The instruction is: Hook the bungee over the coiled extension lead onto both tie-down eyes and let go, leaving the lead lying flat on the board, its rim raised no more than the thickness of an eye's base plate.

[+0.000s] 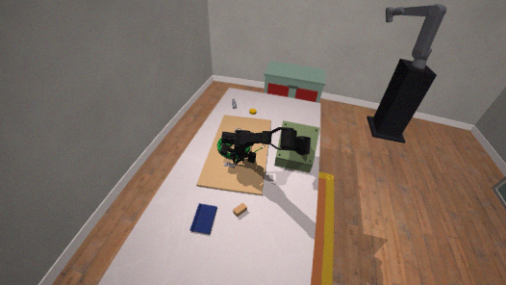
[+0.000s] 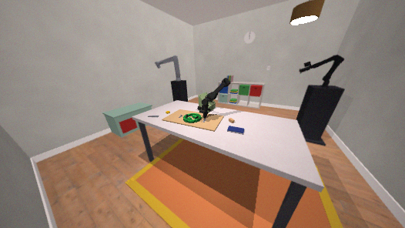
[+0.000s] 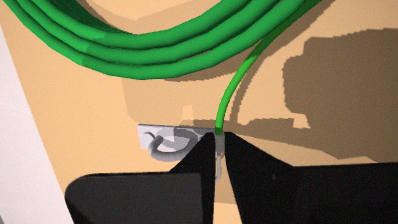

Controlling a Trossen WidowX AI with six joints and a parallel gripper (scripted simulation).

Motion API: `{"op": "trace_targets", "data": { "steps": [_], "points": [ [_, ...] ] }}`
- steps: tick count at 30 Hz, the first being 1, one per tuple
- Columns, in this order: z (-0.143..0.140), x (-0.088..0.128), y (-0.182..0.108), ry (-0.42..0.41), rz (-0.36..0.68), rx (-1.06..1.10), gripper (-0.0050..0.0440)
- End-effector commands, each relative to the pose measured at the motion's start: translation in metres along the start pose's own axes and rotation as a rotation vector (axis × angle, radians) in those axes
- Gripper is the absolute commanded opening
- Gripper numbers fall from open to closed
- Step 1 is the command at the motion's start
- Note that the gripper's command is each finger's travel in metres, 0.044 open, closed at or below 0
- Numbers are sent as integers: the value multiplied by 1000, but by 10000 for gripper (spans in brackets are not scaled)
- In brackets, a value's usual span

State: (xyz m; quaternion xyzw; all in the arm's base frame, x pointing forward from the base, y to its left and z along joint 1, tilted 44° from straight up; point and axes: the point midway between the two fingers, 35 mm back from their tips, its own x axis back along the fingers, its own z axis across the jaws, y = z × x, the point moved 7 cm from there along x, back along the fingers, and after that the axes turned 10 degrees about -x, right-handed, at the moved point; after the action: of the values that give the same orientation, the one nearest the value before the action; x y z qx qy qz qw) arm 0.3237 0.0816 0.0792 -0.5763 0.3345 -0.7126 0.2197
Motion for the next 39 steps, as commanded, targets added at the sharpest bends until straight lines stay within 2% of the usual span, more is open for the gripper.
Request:
{"op": "trace_targets", "data": {
  "steps": [1, 39],
  "points": [
    [3, 3, -3, 12, 4, 9, -50],
    [10, -1, -3, 12, 5, 9, -50]
  ]
}}
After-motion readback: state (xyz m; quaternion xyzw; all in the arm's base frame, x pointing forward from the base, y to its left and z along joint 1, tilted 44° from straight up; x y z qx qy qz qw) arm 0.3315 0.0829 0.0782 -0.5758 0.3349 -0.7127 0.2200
